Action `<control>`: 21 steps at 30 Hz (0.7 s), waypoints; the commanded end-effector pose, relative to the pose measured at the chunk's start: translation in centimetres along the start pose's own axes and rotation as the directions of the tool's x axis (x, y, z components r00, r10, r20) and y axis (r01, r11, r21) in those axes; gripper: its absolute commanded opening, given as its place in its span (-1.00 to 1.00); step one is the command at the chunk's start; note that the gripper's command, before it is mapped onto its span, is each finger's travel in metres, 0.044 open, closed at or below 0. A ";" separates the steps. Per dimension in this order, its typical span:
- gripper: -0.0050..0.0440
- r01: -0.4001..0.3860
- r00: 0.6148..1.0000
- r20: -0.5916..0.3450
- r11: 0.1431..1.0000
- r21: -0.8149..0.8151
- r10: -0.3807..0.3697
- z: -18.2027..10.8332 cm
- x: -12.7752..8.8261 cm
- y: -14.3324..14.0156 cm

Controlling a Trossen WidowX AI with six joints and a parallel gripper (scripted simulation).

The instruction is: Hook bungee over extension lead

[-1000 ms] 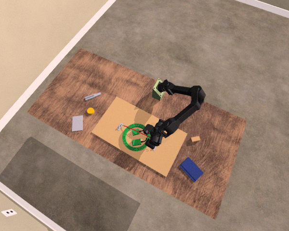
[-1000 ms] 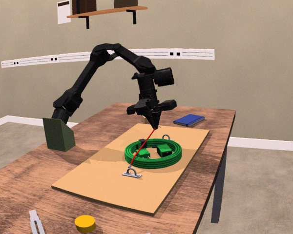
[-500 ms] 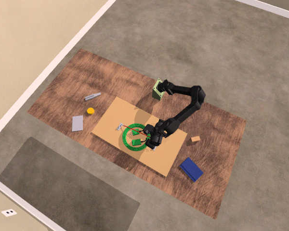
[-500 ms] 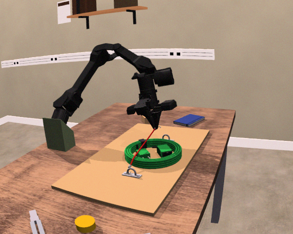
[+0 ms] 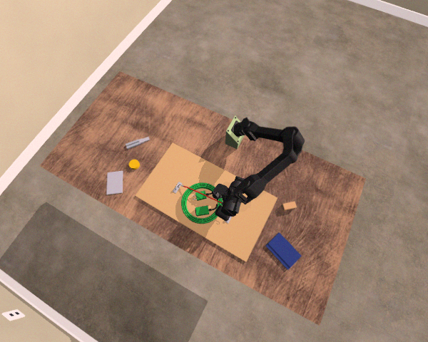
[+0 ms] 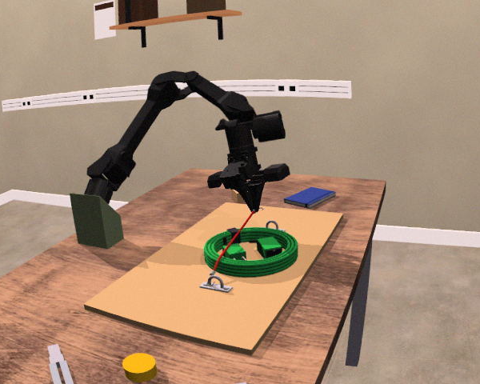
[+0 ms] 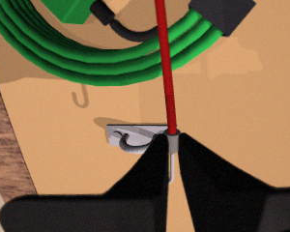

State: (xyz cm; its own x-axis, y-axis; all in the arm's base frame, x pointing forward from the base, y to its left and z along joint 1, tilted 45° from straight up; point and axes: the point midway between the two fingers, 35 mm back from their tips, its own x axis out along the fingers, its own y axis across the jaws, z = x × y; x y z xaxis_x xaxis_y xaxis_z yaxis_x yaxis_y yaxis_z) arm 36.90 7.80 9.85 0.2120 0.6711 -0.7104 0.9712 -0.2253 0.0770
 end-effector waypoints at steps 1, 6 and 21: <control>-1.00 -0.028 0.998 -0.052 0.998 -0.059 0.025 -2.7 -0.9 0.3; -1.00 -0.025 0.999 -0.038 0.999 -0.046 0.023 -2.1 -0.8 0.3; -1.00 -0.017 1.000 -0.005 1.000 -0.015 0.017 -0.5 -0.5 0.3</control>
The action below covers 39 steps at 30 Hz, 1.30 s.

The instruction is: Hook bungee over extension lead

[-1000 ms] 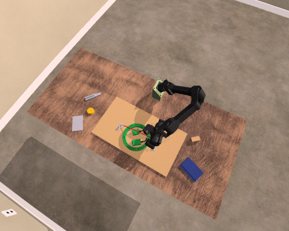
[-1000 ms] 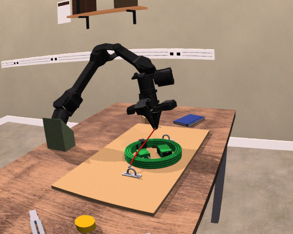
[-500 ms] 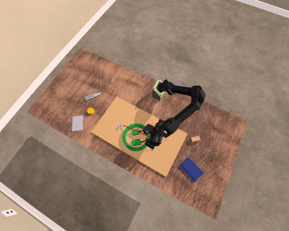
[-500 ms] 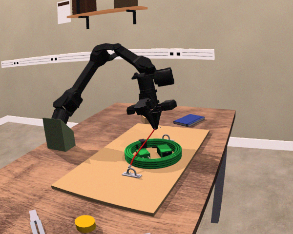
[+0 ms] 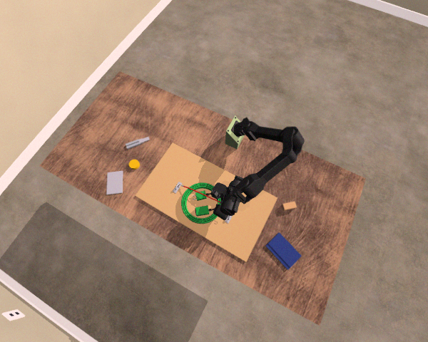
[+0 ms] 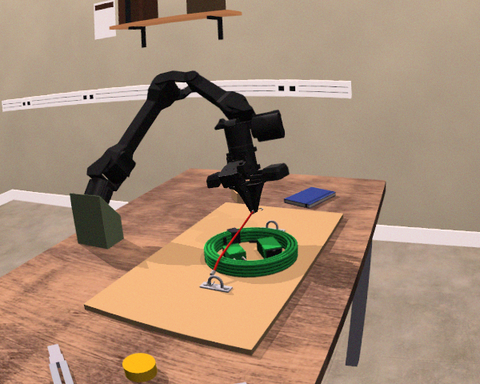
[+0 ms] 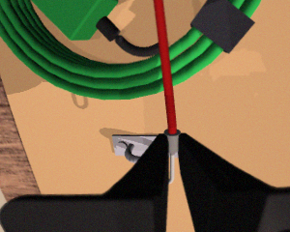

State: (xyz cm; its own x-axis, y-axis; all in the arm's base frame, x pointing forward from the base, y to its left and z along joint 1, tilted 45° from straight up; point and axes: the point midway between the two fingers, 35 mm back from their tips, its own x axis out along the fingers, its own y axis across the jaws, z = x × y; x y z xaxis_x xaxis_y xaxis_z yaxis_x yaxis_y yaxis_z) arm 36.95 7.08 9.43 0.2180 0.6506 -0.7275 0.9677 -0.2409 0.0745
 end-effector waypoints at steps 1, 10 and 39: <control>-1.00 -0.008 1.000 -0.030 1.000 -0.028 0.007 -1.3 -0.4 0.1; -1.00 -0.008 0.999 -0.032 0.999 -0.036 0.007 -1.7 0.3 -0.1; -1.00 -0.011 0.999 -0.045 0.996 -0.094 0.007 -4.3 3.3 -1.0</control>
State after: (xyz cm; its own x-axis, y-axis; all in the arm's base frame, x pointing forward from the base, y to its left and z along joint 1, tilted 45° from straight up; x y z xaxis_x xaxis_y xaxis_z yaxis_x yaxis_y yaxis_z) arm 37.18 10.44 7.99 0.2246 0.6382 -0.7364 0.9700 -0.2188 0.1063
